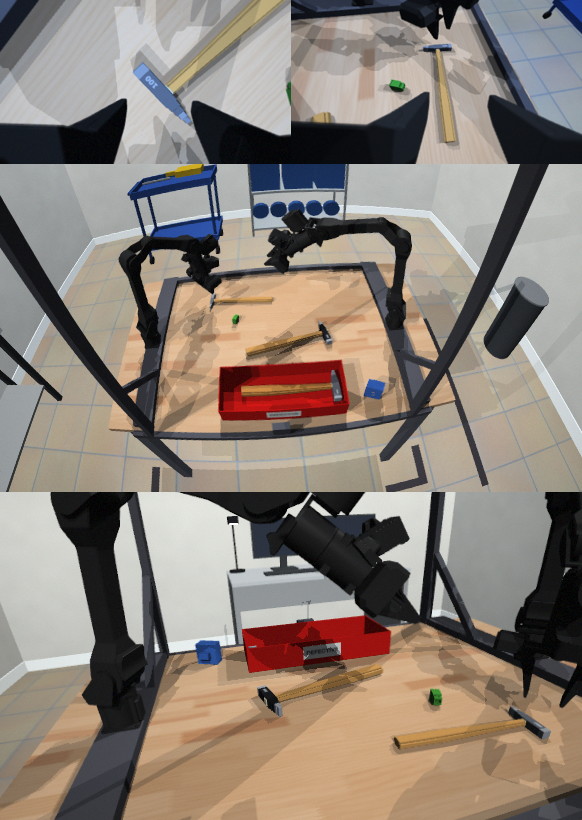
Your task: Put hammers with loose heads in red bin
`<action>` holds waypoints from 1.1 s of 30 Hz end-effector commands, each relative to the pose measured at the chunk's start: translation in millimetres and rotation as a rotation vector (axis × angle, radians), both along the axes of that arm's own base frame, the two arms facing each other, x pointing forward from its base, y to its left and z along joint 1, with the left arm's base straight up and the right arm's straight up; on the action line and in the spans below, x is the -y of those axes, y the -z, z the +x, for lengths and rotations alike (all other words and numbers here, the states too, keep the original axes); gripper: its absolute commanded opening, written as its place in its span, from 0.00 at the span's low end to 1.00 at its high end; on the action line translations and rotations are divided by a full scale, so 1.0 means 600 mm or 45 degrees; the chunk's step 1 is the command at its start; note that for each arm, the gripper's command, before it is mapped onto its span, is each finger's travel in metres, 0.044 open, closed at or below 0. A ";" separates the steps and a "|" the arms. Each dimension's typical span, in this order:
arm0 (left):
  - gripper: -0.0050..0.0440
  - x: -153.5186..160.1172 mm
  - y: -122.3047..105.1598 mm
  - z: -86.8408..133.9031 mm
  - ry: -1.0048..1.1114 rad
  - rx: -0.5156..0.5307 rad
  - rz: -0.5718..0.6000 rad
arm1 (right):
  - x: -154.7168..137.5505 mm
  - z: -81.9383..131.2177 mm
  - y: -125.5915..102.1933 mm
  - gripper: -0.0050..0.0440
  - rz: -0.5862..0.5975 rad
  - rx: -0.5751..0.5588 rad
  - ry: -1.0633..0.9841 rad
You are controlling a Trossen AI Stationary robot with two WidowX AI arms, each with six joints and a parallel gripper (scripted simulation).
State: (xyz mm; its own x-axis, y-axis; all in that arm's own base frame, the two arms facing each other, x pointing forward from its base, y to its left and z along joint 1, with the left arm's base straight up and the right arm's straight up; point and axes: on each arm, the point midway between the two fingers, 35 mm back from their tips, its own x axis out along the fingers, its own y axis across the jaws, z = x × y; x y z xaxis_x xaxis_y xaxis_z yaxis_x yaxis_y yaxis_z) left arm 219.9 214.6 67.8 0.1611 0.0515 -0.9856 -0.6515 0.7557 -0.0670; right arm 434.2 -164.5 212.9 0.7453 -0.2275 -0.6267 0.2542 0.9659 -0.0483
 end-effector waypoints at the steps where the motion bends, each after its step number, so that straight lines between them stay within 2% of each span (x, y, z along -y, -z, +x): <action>1: 0.59 0.003 -0.008 -0.004 0.215 0.081 0.063 | -0.018 -0.004 -0.059 0.55 -0.041 0.168 -0.040; 20: 0.59 0.026 0.012 -0.019 0.963 0.214 0.178 | -0.042 0.002 -0.058 0.55 -0.055 0.240 -0.075; 25: 0.59 0.027 0.016 -0.020 1.002 0.219 0.175 | -0.045 0.002 -0.055 0.55 -0.055 0.245 -0.073; 26: 0.54 0.026 0.014 -0.019 1.002 0.220 0.179 | -0.045 0.002 -0.055 0.55 -0.055 0.245 -0.073; 28: 0.45 0.025 0.012 -0.005 1.005 0.237 0.175 | -0.044 -0.004 -0.055 0.55 -0.054 0.248 -0.065; 31: 0.45 0.028 0.007 0.028 1.014 0.254 0.154 | -0.045 -0.026 -0.051 0.55 -0.050 0.257 -0.036; 33: 0.45 0.030 0.009 0.051 1.018 0.208 0.121 | -0.050 -0.054 -0.043 0.55 -0.047 0.258 -0.014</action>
State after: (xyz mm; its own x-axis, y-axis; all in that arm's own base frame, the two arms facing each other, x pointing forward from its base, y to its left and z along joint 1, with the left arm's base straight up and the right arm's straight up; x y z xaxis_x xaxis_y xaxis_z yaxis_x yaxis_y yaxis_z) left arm 221.2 194.2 52.8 0.3311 -0.0567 -0.9419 0.0765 0.9965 -0.0331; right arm 426.4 -136.1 226.1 0.8435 -0.2049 -0.4966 0.2156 0.9758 -0.0365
